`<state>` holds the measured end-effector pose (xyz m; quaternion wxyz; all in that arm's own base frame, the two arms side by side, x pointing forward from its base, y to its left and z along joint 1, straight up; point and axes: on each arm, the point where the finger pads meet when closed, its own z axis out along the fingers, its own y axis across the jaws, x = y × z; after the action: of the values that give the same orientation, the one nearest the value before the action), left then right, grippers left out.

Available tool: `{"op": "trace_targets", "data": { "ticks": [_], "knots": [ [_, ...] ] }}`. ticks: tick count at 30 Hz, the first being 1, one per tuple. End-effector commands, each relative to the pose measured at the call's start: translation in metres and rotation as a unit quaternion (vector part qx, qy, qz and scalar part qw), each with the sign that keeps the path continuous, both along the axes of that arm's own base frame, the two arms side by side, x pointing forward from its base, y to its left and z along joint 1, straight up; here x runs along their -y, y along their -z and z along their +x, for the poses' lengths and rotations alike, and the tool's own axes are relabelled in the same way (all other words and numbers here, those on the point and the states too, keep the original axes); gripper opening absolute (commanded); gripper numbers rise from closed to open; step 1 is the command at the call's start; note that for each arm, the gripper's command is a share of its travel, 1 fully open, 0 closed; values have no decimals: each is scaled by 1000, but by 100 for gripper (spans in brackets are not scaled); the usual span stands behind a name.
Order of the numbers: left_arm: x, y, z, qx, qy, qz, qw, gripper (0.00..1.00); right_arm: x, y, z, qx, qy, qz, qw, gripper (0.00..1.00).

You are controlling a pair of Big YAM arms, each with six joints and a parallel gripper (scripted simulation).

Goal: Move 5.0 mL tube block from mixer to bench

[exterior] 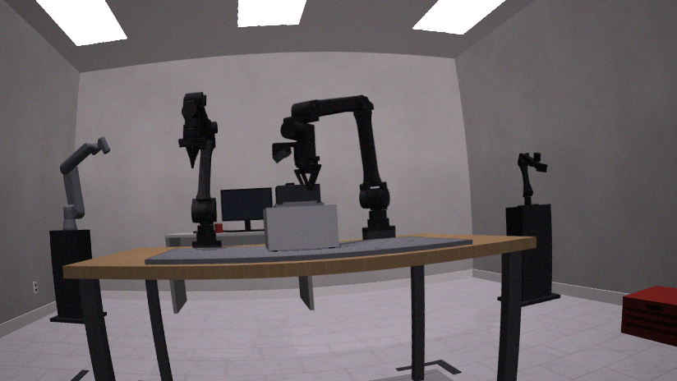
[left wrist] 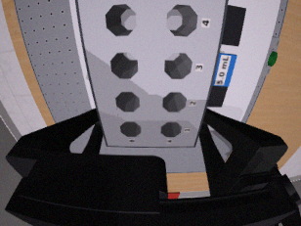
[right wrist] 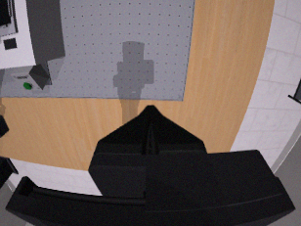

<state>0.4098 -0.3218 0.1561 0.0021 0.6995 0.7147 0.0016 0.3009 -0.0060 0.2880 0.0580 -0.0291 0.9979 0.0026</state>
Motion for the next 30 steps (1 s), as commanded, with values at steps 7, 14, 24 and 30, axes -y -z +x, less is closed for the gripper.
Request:
{"op": "trace_targets", "data": {
  "ticks": [7,14,24,30],
  "knots": [
    [9,-9,18,15,-1,-12,1000,0,-50,4,-7,104,22,6,994,0],
    [9,-9,18,15,-1,-12,1000,0,-82,6,-15,165,27,14,986,0],
    [9,-9,18,15,-1,-12,1000,0,-130,8,-22,221,34,21,974,0],
    [9,-9,18,15,-1,-12,1000,0,-159,8,-32,287,36,32,957,0]
  ]
}}
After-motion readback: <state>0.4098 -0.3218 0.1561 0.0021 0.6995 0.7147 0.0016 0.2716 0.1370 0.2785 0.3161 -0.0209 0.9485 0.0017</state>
